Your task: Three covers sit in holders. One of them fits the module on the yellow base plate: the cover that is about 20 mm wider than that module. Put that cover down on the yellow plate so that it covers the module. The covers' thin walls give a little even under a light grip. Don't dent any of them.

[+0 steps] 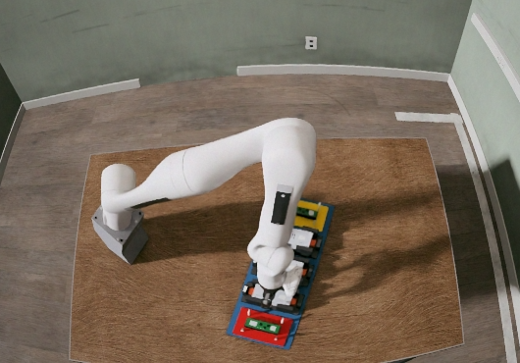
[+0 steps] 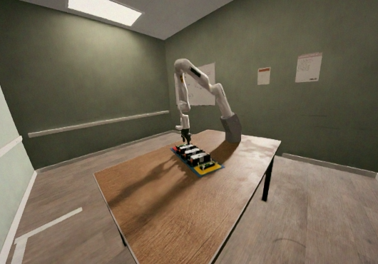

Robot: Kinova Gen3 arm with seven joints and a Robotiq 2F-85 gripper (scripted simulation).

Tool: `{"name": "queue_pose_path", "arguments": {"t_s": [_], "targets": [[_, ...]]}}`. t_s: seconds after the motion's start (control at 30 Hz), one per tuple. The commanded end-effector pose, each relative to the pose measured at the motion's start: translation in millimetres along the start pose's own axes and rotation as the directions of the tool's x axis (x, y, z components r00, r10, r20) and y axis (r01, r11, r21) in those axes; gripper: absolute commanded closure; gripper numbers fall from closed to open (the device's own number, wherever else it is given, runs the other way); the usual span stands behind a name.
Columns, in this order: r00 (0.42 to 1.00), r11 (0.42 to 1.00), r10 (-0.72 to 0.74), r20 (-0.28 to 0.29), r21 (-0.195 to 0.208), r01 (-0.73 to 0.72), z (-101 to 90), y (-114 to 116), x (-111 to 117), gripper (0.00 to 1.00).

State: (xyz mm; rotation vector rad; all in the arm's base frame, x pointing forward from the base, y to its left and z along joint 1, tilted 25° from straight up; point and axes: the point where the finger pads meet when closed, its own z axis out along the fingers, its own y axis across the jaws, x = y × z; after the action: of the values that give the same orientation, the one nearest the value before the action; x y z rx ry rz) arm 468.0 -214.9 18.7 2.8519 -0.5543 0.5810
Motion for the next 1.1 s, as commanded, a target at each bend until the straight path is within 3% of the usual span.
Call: {"name": "queue_pose_path", "arguments": {"t_s": [0.0, 1.07], "targets": [[1.000, 1.000, 0.000, -0.001, 0.000, 0.000, 0.5, 0, 1, 0.00], [1.000, 1.000, 0.000, -0.001, 0.000, 0.000, 20.5, 0, 1, 0.00]]}}
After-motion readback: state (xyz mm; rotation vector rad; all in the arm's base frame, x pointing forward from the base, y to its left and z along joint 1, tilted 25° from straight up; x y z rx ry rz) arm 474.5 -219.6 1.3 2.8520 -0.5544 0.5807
